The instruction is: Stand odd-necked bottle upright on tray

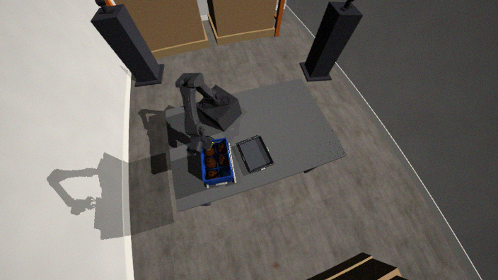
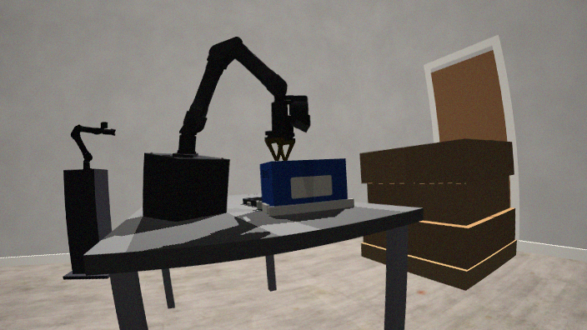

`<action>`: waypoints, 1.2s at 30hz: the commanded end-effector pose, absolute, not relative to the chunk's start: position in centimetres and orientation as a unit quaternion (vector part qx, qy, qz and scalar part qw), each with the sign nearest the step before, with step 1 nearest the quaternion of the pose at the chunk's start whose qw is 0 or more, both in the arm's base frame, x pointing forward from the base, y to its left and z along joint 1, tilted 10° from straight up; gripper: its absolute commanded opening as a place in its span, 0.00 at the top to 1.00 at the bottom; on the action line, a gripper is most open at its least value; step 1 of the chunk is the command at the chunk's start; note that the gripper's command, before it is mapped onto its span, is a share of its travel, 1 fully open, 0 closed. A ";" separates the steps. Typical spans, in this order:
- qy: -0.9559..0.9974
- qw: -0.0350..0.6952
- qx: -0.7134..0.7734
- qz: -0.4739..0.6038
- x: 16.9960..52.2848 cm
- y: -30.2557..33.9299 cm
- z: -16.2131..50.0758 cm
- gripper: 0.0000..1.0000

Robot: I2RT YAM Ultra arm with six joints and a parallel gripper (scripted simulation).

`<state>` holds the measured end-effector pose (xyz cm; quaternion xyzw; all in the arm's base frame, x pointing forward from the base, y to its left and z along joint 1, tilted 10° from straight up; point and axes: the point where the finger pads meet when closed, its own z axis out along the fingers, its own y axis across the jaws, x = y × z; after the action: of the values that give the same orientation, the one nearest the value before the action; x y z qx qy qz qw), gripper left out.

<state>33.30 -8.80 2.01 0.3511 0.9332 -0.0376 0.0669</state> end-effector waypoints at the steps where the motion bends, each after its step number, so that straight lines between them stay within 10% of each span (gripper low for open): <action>1: 0.931 0.090 0.352 -0.035 34.7 -9.4 3.4 0.39; 36: 0.930 0.093 0.353 -0.035 34.9 -9.5 3.9 0.39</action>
<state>33.79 -8.91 2.07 0.3509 0.9332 -0.0373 0.0684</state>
